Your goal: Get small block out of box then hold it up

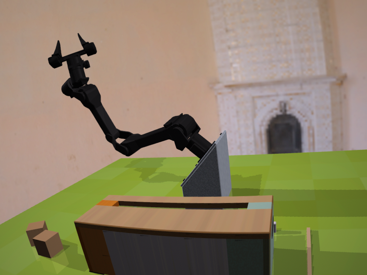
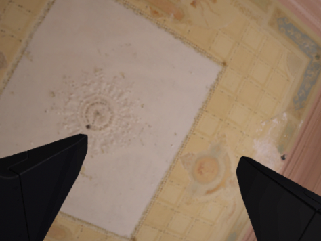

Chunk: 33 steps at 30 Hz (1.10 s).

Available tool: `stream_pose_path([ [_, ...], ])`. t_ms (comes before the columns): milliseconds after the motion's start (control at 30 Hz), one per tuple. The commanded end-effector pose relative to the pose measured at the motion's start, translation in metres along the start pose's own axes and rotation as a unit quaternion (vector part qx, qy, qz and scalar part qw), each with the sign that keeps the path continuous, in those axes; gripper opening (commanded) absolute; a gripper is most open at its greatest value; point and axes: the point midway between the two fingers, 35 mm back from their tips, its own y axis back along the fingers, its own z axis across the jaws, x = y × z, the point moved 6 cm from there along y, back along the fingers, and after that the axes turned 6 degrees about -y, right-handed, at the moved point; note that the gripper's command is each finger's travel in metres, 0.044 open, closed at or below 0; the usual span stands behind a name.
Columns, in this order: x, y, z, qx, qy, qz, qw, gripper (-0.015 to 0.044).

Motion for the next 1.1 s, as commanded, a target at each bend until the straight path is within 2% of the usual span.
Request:
stream_pose_path([
  [0, 0.057, -0.019, 0.025, -0.009, -0.082, 0.108, 0.991, 0.04],
  [233, 0.15, -0.027, 0.054, 0.023, -0.202, 0.276, 0.94, 0.04],
  [500, 0.255, -0.001, 0.077, 0.124, -0.317, 0.451, 0.825, 0.04],
  [833, 0.362, 0.081, 0.083, 0.326, -0.365, 0.603, 0.63, 0.04],
  [1067, 0.414, 0.164, 0.086, 0.505, -0.37, 0.643, 0.44, 0.04],
])
